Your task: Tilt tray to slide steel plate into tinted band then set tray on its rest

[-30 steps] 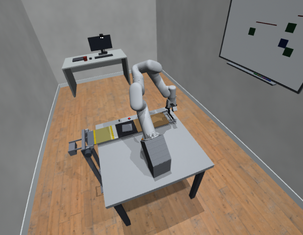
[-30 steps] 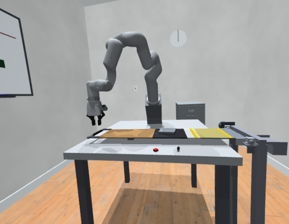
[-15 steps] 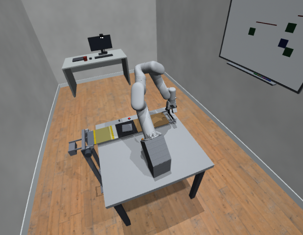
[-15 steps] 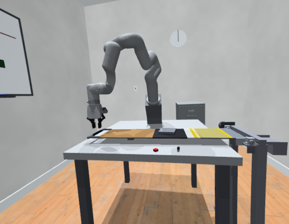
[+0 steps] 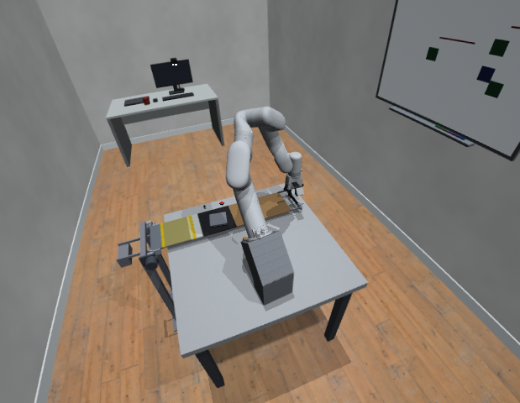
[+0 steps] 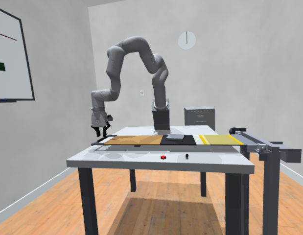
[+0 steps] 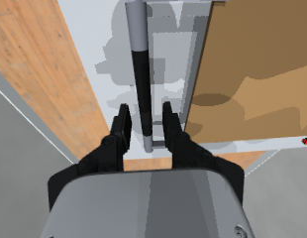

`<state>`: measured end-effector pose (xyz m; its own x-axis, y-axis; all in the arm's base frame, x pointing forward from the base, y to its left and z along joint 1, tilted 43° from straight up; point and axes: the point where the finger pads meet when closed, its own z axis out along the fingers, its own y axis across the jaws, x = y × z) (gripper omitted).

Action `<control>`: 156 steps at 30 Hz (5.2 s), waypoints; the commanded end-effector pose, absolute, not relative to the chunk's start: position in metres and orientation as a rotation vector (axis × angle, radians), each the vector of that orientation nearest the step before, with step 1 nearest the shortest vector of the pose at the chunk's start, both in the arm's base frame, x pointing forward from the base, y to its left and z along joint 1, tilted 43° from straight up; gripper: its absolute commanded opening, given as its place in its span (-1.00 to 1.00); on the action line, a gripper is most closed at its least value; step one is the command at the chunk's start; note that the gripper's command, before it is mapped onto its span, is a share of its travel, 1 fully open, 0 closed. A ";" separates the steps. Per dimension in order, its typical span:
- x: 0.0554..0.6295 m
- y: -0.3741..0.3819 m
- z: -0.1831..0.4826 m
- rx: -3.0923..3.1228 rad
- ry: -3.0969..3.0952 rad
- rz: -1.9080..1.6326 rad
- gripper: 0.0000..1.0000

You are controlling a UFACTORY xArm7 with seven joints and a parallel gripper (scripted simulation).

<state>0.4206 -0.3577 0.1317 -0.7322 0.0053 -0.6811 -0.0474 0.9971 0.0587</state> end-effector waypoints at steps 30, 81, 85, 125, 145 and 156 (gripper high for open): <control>0.422 -0.360 0.130 -0.027 2.391 0.089 -0.19; 0.428 -0.361 0.125 -0.027 2.390 0.089 -0.19; 0.430 -0.360 0.123 -0.027 2.390 0.089 -0.19; 0.454 -0.358 0.096 -0.027 2.391 0.089 -0.19; 0.454 -0.358 0.096 -0.027 2.391 0.089 -1.00; 0.454 -0.358 0.096 -0.027 2.391 0.089 -1.00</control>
